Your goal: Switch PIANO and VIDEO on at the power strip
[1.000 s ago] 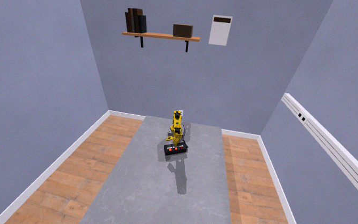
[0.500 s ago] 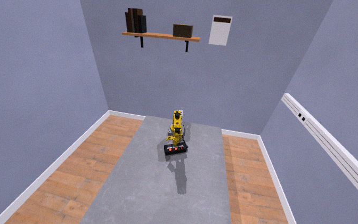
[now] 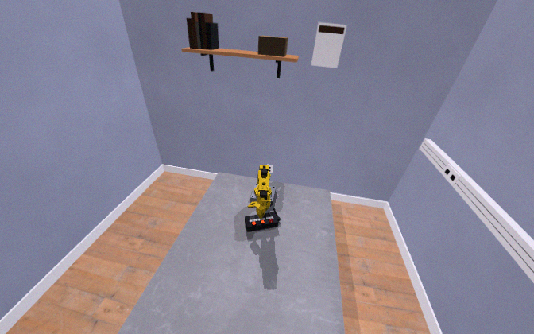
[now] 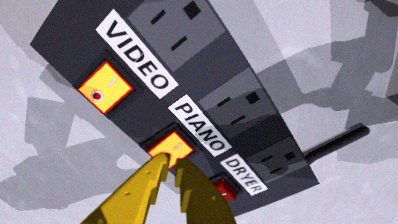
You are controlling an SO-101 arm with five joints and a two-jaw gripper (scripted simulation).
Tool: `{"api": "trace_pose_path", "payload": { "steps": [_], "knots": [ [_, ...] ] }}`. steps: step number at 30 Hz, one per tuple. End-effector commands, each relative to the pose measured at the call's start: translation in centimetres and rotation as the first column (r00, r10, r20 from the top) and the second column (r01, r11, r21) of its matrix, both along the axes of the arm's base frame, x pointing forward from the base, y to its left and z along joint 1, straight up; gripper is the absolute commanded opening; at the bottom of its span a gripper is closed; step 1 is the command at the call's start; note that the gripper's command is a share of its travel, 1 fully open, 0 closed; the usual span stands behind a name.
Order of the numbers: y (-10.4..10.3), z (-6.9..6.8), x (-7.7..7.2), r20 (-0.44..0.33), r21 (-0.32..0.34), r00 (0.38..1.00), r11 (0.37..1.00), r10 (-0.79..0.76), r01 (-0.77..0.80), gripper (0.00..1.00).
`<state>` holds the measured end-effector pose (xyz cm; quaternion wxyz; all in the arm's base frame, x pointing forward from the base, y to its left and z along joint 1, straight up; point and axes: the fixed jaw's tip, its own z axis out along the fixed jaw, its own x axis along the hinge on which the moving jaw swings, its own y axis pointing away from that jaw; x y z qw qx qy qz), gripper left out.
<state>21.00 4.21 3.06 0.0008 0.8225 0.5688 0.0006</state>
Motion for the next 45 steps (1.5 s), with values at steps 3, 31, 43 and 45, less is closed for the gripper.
{"api": "trace_pose_path", "payload": {
  "steps": [3,31,43,45],
  "knots": [
    [-0.3,0.1,0.0,-0.005,0.0,0.997,0.997,-0.074,0.074,0.0],
    [-2.7,0.6,-0.3,-0.004,-0.001,0.717,0.717,-0.697,0.697,0.0],
    [-3.8,0.9,-0.7,-0.003,-0.002,0.412,0.412,-0.911,0.911,0.0],
    [-4.0,1.0,-0.8,-0.003,-0.002,0.337,0.337,-0.941,0.941,0.0]
  ]
}}
